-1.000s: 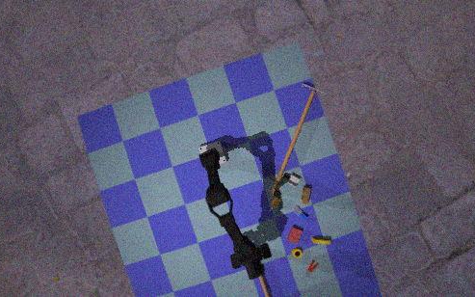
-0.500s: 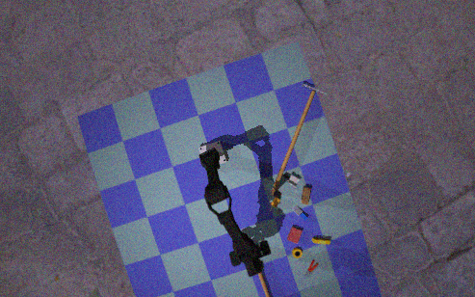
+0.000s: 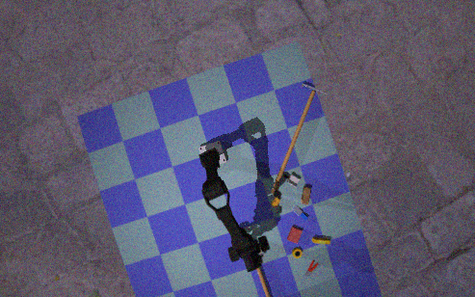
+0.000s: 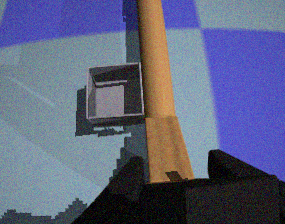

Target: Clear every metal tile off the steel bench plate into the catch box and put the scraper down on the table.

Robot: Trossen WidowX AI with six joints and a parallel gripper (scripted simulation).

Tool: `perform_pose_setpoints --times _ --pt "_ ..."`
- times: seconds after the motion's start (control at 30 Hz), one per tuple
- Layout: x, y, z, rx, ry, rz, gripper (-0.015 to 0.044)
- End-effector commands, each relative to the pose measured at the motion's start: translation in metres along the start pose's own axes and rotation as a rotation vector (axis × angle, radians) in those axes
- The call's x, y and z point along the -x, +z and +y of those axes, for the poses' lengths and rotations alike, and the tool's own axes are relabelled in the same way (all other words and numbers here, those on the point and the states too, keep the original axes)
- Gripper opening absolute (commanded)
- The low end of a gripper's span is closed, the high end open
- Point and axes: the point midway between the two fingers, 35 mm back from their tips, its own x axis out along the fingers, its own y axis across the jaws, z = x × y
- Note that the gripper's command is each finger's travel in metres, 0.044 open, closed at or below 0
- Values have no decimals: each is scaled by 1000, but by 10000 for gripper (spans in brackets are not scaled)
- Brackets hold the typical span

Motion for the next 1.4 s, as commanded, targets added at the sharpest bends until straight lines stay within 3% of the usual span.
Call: perform_pose_setpoints --times 0.0,1.37 --pt "11 4 1 -3 1 -26 0" --pt "54 -44 3 -2 2 -27 0"
